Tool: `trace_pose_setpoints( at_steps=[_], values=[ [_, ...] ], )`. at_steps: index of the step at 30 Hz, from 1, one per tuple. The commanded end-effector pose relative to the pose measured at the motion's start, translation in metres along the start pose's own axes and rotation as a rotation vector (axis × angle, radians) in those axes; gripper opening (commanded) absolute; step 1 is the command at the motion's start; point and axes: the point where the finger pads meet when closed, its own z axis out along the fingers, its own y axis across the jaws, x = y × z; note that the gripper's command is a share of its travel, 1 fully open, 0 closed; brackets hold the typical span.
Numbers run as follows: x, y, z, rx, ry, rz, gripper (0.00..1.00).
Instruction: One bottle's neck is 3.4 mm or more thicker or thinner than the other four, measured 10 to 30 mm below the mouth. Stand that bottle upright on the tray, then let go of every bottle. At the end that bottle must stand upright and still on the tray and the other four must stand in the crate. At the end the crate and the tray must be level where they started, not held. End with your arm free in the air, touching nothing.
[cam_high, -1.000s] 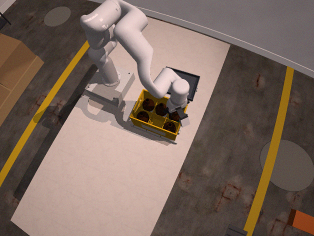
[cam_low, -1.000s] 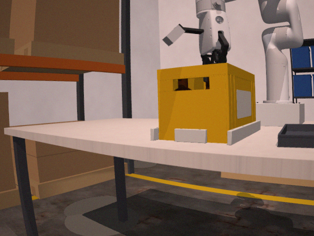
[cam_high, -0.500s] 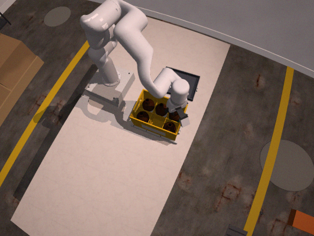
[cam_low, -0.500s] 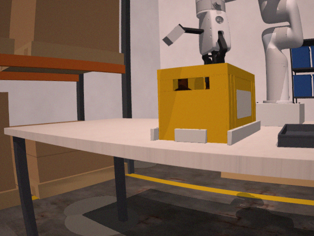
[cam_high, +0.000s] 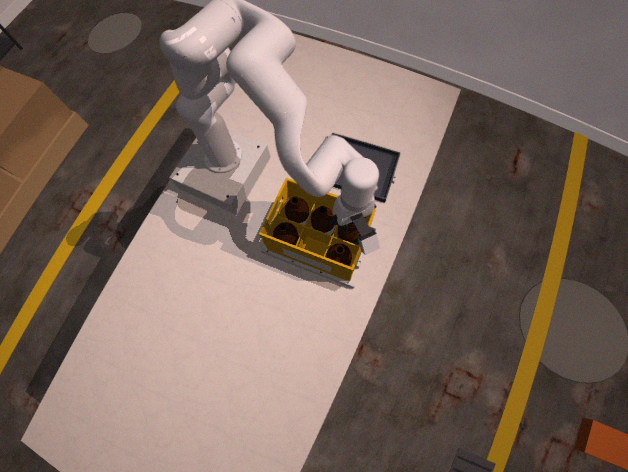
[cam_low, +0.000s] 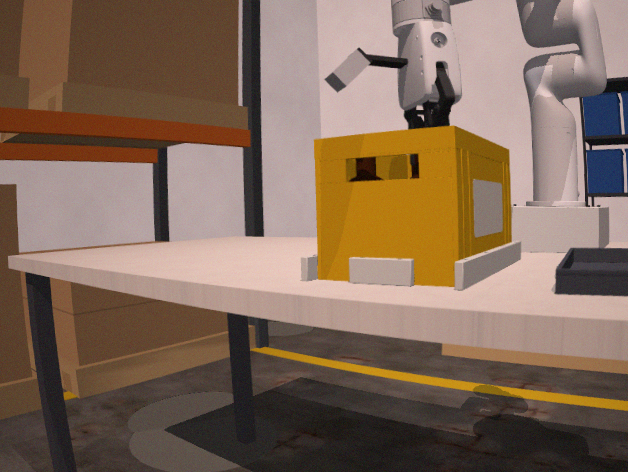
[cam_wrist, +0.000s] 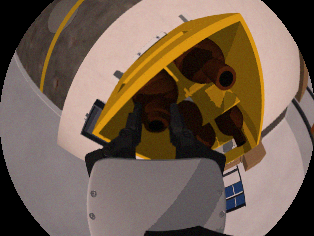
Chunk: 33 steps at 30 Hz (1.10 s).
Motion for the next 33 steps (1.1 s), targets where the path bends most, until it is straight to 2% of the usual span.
trace_pose_setpoints(
  at_steps=[1,23,24,33],
  values=[
    [0.0011,-0.0007,-0.0015,0.002,0.003,0.0,0.0],
    [0.0011,-0.0007,-0.0015,0.002,0.003,0.0,0.0],
    [0.0011,-0.0007,-0.0015,0.002,0.003,0.0,0.65],
    [0.0011,-0.0007,-0.0015,0.002,0.003,0.0,0.65]
  ],
)
